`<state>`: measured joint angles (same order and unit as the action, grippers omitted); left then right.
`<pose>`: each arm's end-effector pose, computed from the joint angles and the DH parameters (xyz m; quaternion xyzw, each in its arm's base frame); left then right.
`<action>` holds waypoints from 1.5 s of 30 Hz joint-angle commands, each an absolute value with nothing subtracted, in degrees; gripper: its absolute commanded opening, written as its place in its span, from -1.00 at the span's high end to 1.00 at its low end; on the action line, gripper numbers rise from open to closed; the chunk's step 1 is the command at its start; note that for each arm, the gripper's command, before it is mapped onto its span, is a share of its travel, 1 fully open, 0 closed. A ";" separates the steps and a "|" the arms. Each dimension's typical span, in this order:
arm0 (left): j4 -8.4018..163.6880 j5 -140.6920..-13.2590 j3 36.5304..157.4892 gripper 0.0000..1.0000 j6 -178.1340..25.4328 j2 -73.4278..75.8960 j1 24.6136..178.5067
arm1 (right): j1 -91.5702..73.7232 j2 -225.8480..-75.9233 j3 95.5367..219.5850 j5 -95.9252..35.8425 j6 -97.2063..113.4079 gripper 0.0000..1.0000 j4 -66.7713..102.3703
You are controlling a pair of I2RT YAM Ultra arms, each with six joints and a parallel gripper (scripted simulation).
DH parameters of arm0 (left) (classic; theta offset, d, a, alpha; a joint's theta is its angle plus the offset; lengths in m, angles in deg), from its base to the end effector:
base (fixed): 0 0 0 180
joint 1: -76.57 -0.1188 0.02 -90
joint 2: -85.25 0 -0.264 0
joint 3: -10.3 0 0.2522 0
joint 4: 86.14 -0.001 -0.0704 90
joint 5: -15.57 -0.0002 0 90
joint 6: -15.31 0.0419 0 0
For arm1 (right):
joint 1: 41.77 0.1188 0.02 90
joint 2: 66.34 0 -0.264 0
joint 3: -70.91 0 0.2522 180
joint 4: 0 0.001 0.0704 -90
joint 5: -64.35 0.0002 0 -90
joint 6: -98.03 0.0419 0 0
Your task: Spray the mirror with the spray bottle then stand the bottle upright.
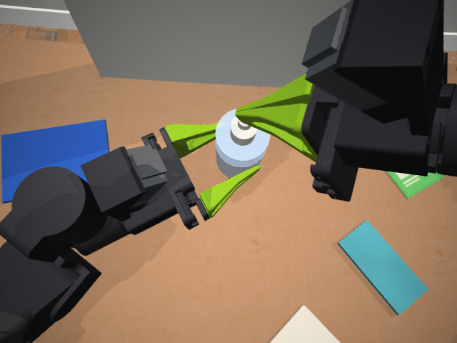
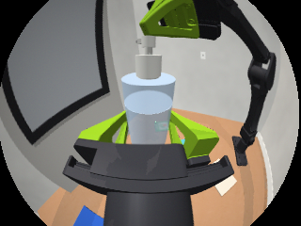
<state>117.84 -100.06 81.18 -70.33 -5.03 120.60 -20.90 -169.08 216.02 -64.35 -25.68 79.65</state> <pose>0.2520 -0.2674 0.3075 0.4197 0.5365 -0.3846 0.6229 0.3140 0.1488 0.4837 -0.5184 0.6839 0.2482 0.4495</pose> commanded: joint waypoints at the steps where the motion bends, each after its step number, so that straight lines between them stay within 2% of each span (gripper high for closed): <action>1: 119.56 -100.23 83.16 1.00 -70.63 -2.37 120.51 | -21.36 -166.94 215.05 -65.24 -26.03 1.00 78.28; 45: 119.56 -99.87 83.02 1.00 -70.59 -2.25 120.51 | -21.43 -165.20 209.22 -64.47 -26.08 1.00 76.53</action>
